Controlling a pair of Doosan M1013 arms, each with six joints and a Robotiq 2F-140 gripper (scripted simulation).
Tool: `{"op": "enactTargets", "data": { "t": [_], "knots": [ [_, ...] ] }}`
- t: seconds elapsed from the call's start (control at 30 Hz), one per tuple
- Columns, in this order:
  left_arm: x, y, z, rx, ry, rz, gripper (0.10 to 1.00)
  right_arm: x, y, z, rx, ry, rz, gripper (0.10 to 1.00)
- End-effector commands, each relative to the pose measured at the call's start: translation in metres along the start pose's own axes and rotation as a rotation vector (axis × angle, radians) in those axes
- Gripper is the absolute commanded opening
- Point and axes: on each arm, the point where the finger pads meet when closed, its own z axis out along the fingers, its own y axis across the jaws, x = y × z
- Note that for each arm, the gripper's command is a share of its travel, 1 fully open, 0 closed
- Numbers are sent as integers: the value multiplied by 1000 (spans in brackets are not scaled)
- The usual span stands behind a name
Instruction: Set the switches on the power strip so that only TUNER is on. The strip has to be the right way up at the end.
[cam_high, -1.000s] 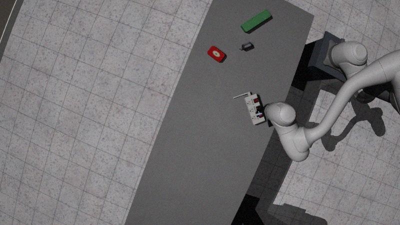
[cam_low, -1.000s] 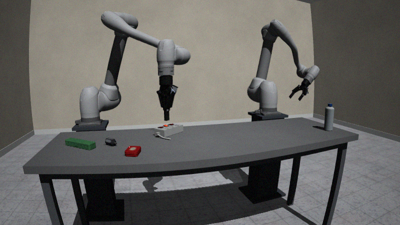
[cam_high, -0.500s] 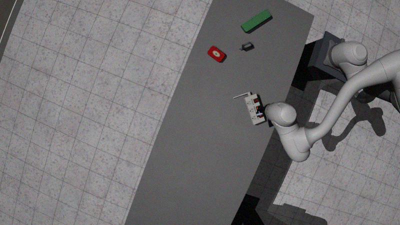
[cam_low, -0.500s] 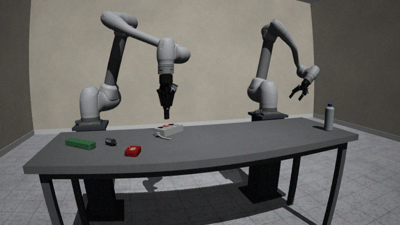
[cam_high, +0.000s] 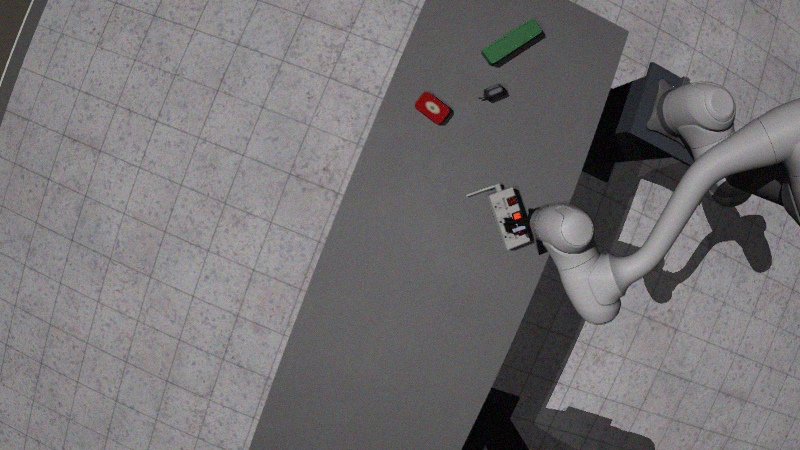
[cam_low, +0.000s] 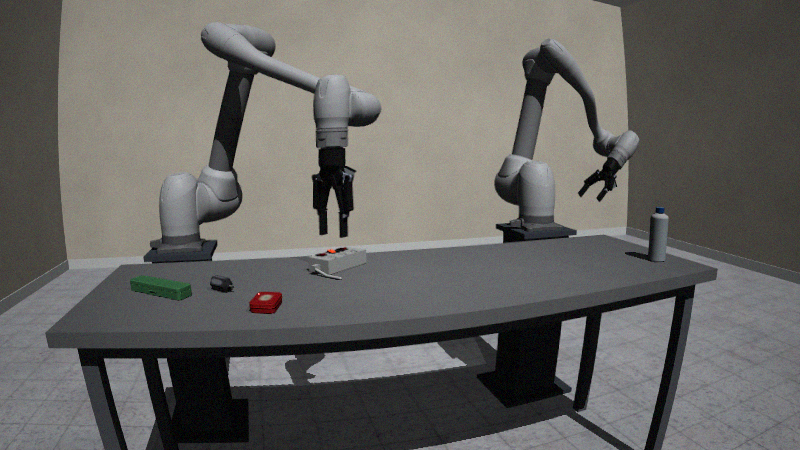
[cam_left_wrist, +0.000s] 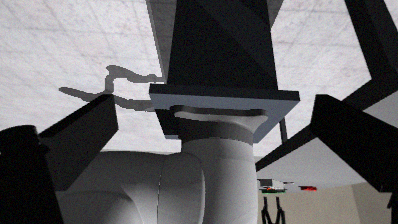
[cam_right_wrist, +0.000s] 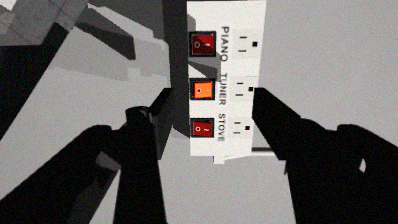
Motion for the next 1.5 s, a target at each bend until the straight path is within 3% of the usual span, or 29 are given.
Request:
{"op": "enactTargets", "data": {
  "t": [0.0, 0.43, 0.67, 1.47],
  "knots": [
    [0, 0, 0, 0, 1, 0, 1000, 0, 0, -6, -1, 1, 0, 1000],
    [0, 0, 0, 0, 1, 0, 1000, 0, 0, -65, -1, 1, 0, 1000],
    [0, 0, 0, 0, 1, 0, 1000, 0, 0, -79, -1, 1, 0, 1000],
    [0, 0, 0, 0, 1, 0, 1000, 0, 0, -82, -1, 1, 0, 1000]
  ]
}}
